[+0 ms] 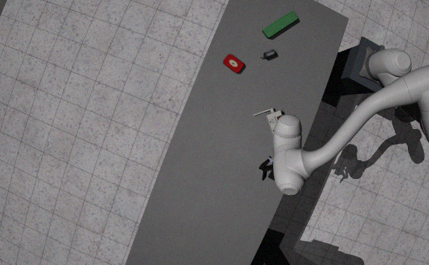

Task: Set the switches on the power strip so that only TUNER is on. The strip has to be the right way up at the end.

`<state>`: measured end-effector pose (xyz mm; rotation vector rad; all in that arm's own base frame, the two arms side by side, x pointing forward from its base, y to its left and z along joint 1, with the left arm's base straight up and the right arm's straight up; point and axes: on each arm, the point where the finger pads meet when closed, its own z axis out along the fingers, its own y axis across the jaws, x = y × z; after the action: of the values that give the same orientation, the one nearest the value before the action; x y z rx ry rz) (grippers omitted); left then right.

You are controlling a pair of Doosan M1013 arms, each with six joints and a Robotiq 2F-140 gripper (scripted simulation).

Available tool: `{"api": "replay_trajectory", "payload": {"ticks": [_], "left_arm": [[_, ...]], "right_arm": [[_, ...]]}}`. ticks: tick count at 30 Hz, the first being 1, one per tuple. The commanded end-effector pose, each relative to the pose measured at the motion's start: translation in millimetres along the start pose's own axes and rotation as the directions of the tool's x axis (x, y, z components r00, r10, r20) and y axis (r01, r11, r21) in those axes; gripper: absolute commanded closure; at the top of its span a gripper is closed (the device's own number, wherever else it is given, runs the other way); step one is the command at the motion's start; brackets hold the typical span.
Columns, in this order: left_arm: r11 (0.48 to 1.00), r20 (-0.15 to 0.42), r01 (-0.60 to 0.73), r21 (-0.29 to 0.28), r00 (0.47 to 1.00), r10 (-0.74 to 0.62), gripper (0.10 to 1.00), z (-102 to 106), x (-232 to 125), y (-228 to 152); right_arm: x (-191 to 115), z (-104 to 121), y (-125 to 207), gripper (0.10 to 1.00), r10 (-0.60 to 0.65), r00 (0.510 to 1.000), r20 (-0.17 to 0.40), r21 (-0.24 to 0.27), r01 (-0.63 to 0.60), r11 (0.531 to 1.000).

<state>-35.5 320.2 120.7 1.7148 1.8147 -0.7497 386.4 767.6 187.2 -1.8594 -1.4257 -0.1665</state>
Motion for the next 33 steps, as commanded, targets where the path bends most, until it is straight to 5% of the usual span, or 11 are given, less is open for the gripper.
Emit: {"api": "replay_trajectory", "payload": {"ticks": [1,5,7,8,22,24,29,33], "left_arm": [[1.000,-0.001,0.000,0.000,1.000,0.000,0.098,0,0,0],[1.000,-0.001,0.000,0.000,1.000,0.000,0.098,0,0,0],[1.000,-0.001,0.000,0.000,1.000,0.000,0.098,0,0,0],[1.000,-0.001,0.000,0.000,1.000,0.000,0.098,0,0,0],[1.000,-0.001,0.000,0.000,1.000,0.000,0.098,0,0,0],[1.000,-0.001,0.000,0.000,1.000,0.000,0.098,0,0,0],[1.000,-0.001,0.000,0.000,1.000,0.000,0.098,0,0,0],[1.000,-0.001,0.000,0.000,1.000,0.000,0.098,0,0,0]], "right_arm": [[-32,-23,13,0.098,0.054,0.998,0.037,-0.116,-0.049,0.992],[-60,-41,25,0.098,0.099,0.993,0.059,-0.209,-0.085,0.974],[-60,-41,25,0.098,0.099,0.993,0.059,-0.209,-0.085,0.974],[-80,-55,33,0.098,0.132,0.989,0.071,-0.274,-0.108,0.956],[-168,-114,71,0.098,0.286,0.953,0.102,-0.551,-0.185,0.814],[-168,-114,71,0.098,0.286,0.953,0.102,-0.551,-0.185,0.814],[-207,-141,87,0.098,0.354,0.930,0.100,-0.661,-0.204,0.722],[-213,-146,90,0.098,0.364,0.926,0.097,-0.678,-0.206,0.706]]}}
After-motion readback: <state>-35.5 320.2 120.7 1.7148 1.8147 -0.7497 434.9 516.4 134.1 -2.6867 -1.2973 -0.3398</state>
